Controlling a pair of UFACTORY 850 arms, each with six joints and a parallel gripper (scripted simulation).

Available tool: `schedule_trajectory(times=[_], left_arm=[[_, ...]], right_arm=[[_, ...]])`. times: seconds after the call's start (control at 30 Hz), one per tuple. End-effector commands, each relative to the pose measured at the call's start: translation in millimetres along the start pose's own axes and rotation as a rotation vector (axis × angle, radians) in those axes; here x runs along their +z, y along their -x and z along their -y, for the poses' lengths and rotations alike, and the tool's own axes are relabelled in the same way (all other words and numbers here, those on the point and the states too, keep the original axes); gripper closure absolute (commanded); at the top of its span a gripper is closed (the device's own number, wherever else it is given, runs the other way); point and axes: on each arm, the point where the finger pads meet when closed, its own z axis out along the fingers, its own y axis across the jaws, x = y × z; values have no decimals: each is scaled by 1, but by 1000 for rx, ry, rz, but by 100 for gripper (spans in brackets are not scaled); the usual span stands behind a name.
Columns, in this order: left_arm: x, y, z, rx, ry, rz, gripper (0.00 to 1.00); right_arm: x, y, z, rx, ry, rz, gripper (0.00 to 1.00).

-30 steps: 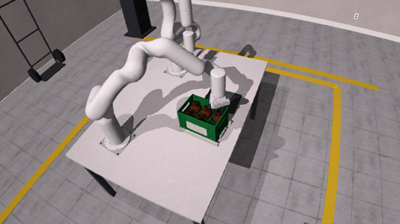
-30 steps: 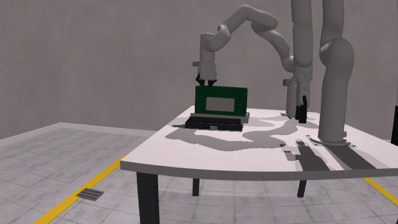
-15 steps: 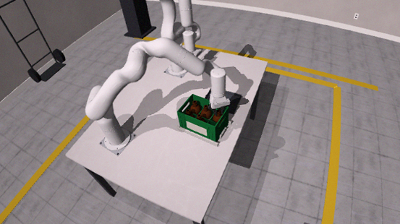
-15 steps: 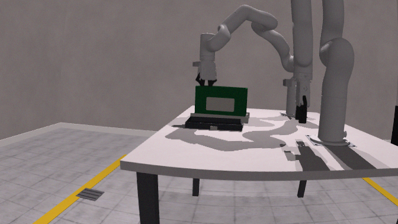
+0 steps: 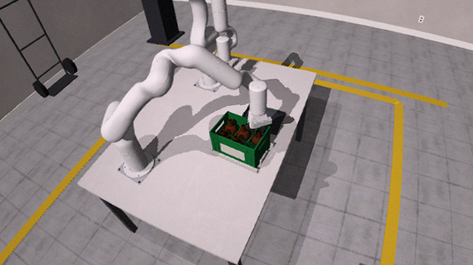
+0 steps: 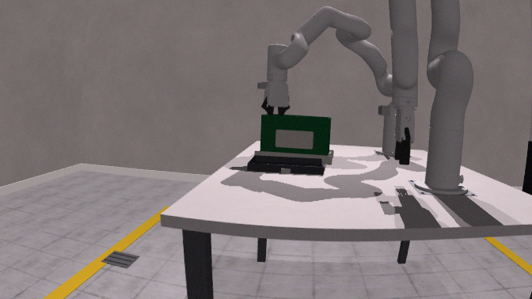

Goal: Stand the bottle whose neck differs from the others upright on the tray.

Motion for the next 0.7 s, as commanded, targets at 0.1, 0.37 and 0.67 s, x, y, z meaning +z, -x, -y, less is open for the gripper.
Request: schedule_trajectory(times=[0.1, 0.37, 0.67], left_arm=[[0, -1, 0, 0, 0, -1, 0], [0, -1, 0, 0, 0, -1, 0], [0, -1, 0, 0, 0, -1, 0]], right_arm=[[-1, 0, 1, 0, -2, 0, 100], [-1, 0, 1, 0, -2, 0, 100], [-4, 0, 1, 0, -2, 0, 100]])
